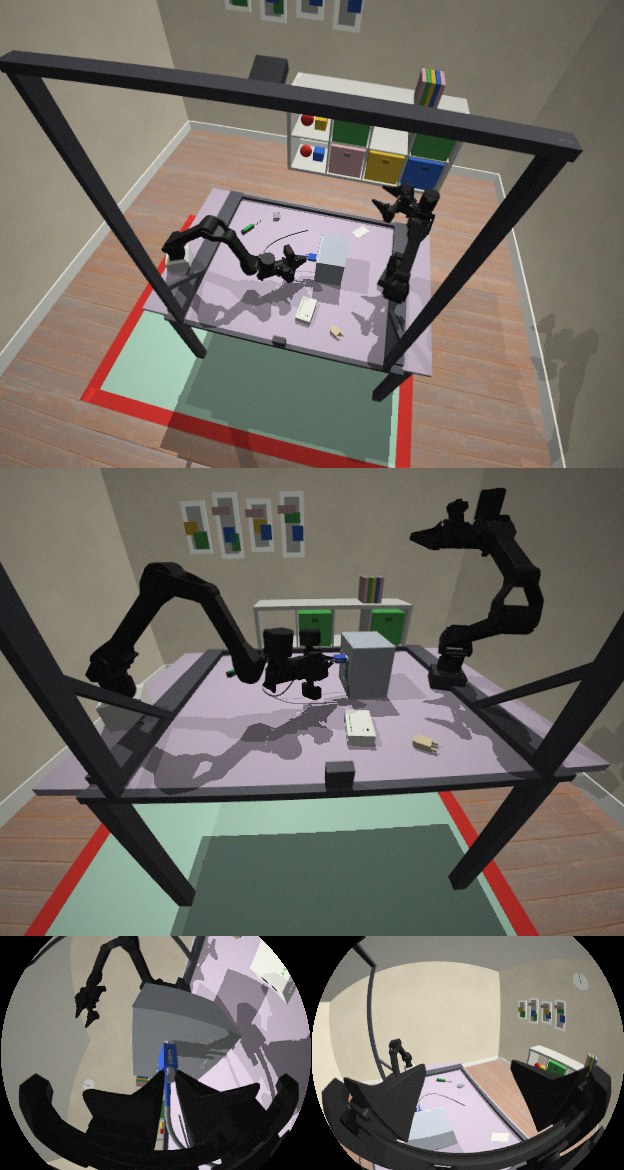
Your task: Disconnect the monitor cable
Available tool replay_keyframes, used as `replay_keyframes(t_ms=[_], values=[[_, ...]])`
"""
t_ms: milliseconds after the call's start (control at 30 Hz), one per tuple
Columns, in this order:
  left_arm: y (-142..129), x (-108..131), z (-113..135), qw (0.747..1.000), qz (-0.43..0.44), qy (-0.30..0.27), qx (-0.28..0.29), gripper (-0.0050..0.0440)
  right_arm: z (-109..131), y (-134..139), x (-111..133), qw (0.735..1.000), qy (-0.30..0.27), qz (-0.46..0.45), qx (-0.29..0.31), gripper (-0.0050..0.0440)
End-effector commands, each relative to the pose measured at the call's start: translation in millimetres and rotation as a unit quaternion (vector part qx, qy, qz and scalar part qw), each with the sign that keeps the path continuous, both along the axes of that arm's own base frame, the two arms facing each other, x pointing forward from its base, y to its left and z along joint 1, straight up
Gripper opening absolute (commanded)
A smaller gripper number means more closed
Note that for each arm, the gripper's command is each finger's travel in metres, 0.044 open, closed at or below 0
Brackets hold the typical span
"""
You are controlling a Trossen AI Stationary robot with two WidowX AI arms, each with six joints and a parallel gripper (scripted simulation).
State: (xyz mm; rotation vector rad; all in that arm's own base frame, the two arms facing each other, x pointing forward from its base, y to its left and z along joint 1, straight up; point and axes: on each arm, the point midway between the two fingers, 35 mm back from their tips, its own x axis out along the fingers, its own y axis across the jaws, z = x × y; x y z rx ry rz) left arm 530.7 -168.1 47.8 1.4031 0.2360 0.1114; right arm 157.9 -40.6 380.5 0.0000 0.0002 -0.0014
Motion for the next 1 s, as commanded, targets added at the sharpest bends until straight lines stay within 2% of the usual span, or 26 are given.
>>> replay_keyframes(t_ms=[0, 300, 967], values=[[-0.8, 1.8, 12.1, 1.0, 0.001, -0.011, -0.004, 0.0, 2.9, 1.1, -0.3, 1.0, -0.001, 0.001, -0.003, 0.044], [-0.8, 1.8, 12.2, 1.0, 0.001, -0.011, -0.006, 0.0, 2.9, 1.1, -0.3, 1.0, -0.001, 0.001, -0.003, 0.044], [0.2, 2.2, 16.2, 0.995, 0.0, 0.026, -0.095, 0.0, 2.9, 1.1, -0.3, 1.0, -0.001, 0.001, -0.003, 0.044]])
